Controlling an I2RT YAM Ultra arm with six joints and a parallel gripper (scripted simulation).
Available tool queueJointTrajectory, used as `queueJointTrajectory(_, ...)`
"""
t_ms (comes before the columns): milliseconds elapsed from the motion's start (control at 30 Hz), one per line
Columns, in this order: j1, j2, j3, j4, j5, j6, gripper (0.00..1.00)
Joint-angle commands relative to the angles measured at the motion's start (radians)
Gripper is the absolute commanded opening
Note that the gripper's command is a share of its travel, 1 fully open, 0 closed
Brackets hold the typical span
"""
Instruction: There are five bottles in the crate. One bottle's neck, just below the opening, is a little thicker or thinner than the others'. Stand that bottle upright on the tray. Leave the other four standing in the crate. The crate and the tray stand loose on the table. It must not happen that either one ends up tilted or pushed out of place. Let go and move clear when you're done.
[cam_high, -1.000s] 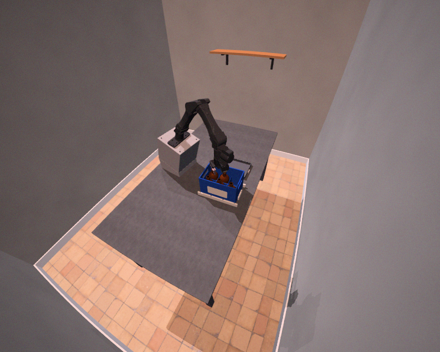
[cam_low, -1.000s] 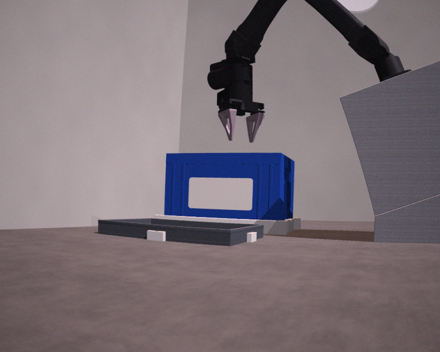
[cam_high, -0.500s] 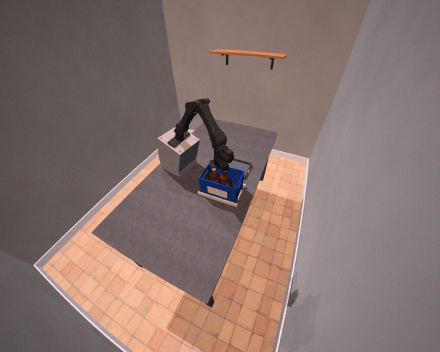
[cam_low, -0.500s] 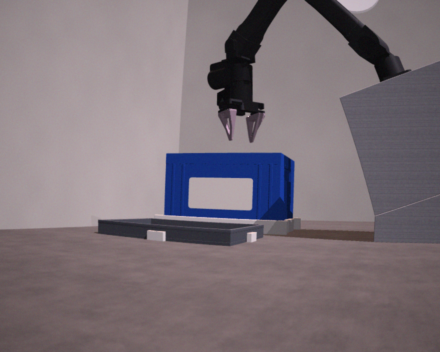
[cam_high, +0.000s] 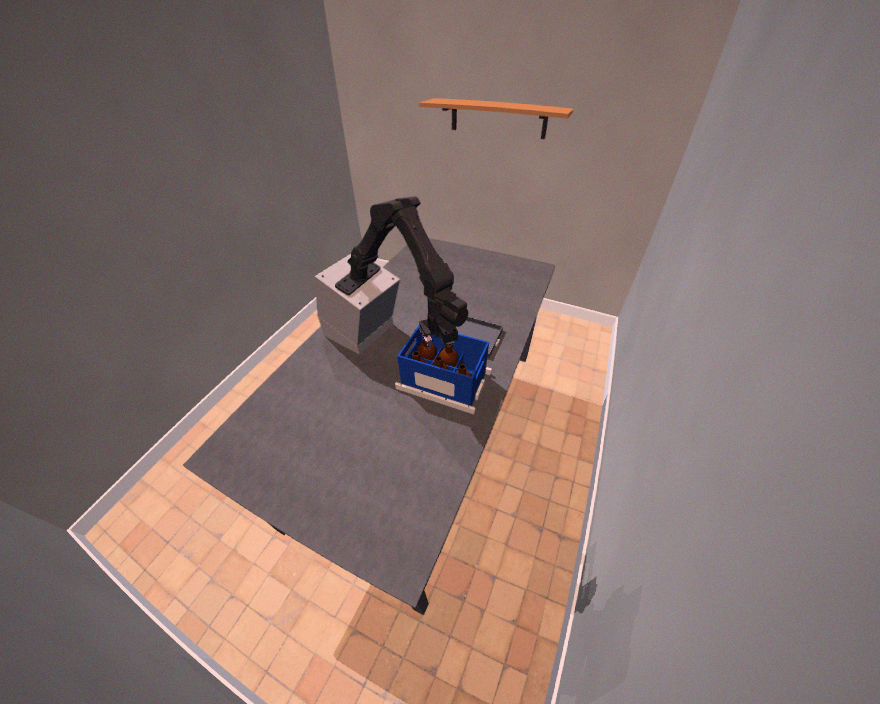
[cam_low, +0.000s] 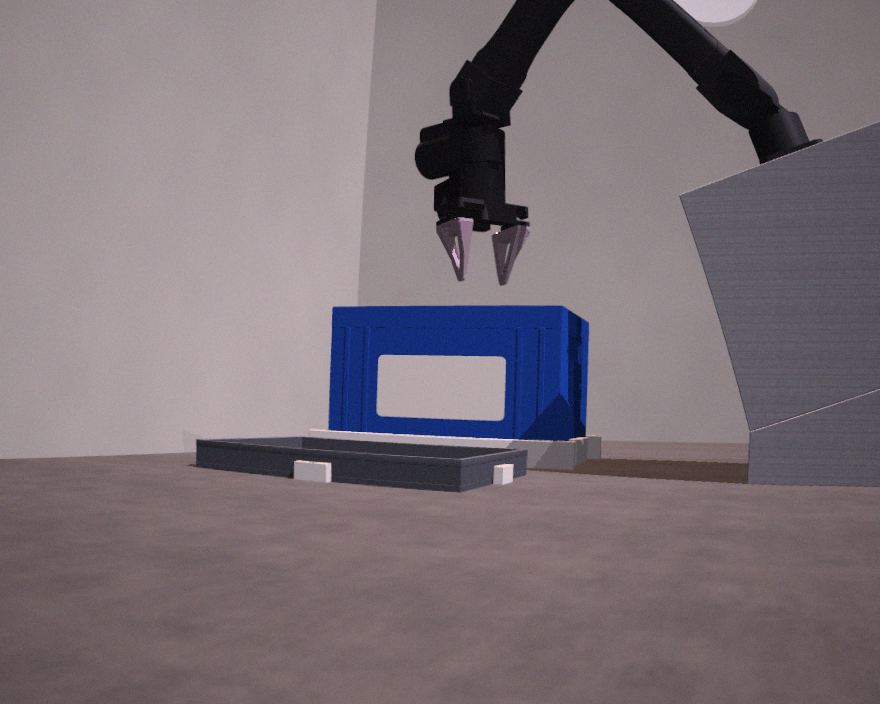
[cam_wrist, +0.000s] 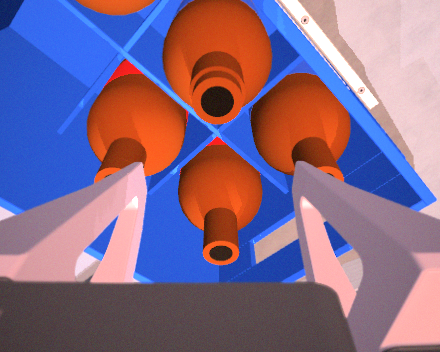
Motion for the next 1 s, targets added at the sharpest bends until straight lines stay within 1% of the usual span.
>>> queueJointTrajectory(0,-0.001,-0.041,0.01,0.019,0.005,-0.004,0.61)
queueJointTrajectory(367,0.0,-0.032,-0.016,0.028,0.005,-0.004,0.61)
queueJointTrajectory(433,0.001,-0.03,-0.009,0.033,0.005,-0.004,0.61)
queueJointTrajectory(533,0.002,0.008,-0.018,0.042,0.005,-0.003,0.61)
queueJointTrajectory(600,0.003,0.015,-0.028,0.048,0.005,-0.002,0.61)
queueJointTrajectory(667,0.004,0.021,-0.013,0.056,0.005,-0.001,0.61)
queueJointTrajectory(733,0.005,-0.001,-0.026,0.063,0.005,-0.001,0.61)
queueJointTrajectory(800,0.005,-0.001,-0.026,0.063,0.005,-0.001,0.61)
queueJointTrajectory(833,0.006,0.006,0.008,0.068,0.005,0.0,0.61)
queueJointTrajectory(867,0.007,0.027,0.007,0.072,0.006,0.0,0.61)
queueJointTrajectory(967,0.008,0.041,-0.007,0.085,0.006,0.002,0.61)
